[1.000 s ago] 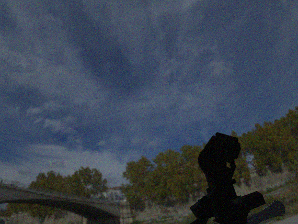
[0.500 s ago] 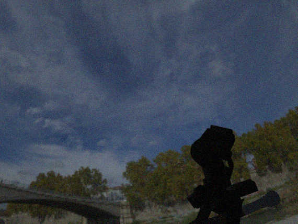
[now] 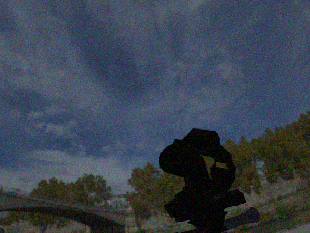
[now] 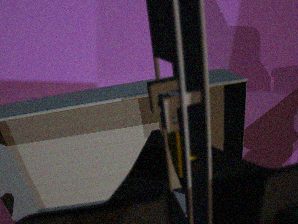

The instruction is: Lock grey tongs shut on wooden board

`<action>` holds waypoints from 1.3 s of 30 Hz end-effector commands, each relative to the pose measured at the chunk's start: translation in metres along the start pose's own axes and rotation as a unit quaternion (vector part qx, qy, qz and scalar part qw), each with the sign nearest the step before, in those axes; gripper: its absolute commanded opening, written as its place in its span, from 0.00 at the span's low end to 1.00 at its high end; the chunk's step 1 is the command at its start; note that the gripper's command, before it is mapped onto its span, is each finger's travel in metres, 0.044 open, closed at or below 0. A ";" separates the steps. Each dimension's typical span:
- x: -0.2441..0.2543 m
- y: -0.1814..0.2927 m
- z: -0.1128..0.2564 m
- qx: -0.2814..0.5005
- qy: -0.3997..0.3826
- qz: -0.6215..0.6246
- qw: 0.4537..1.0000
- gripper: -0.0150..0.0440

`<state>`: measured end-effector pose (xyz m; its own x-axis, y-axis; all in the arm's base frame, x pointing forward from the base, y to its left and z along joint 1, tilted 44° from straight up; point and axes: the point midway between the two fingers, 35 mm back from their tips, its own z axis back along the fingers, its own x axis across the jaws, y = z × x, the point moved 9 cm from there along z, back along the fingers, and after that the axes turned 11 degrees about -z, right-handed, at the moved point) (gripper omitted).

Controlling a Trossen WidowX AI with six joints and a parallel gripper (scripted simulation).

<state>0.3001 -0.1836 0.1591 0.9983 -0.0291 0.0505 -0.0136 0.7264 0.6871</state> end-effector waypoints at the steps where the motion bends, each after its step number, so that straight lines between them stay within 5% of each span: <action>1: -0.004 -0.027 0.007 -0.011 -0.004 0.045 0.999 0.00; 32: -0.073 -0.203 0.002 -0.004 0.010 0.404 0.915 0.00; 39: -0.078 -0.211 0.000 -0.002 0.010 0.420 0.907 0.00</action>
<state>0.2246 -0.3302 0.0087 0.6595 0.5244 0.5385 -0.7507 0.4966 0.4357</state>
